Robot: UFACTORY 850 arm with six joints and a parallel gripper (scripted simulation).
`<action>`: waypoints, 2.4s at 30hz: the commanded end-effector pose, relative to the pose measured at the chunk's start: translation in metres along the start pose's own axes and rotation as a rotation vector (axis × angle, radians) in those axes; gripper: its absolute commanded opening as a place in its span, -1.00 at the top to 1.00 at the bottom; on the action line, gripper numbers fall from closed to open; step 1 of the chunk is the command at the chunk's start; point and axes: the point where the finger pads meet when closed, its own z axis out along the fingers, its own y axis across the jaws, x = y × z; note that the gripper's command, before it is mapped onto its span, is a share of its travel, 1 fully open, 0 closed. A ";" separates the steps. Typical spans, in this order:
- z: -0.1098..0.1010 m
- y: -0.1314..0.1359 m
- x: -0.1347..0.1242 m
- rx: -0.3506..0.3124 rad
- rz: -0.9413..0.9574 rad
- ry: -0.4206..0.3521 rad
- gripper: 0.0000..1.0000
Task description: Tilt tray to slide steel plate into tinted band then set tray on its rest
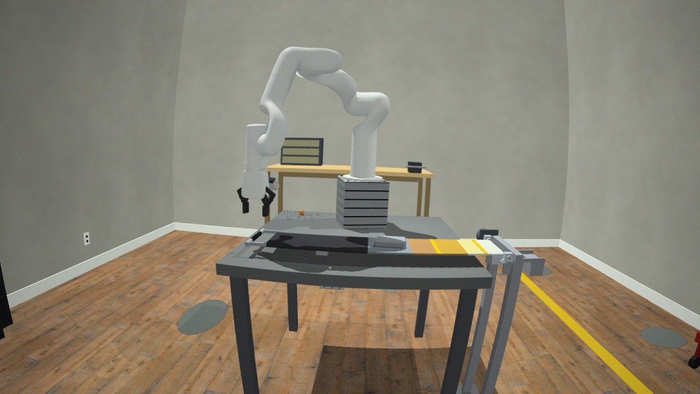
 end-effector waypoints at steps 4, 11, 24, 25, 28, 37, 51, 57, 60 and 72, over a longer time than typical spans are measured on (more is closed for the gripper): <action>0.002 0.000 -0.001 -0.013 -0.201 -0.007 -1.00; 0.004 0.000 -0.001 -0.012 -0.294 -0.008 -1.00; 0.004 0.000 -0.001 -0.012 -0.325 -0.008 0.19; 0.004 0.000 -0.001 -0.012 -0.325 -0.008 0.19; 0.004 0.000 -0.001 -0.012 -0.325 -0.008 0.19; 0.004 0.000 -0.001 -0.012 -0.325 -0.008 0.19; 0.004 0.000 -0.001 -0.012 -0.325 -0.008 0.19; 0.004 0.000 -0.001 -0.012 -0.325 -0.008 0.19; 0.005 0.000 -0.001 -0.012 -0.325 -0.008 0.19; 0.012 0.000 -0.001 -0.013 -0.325 -0.008 0.19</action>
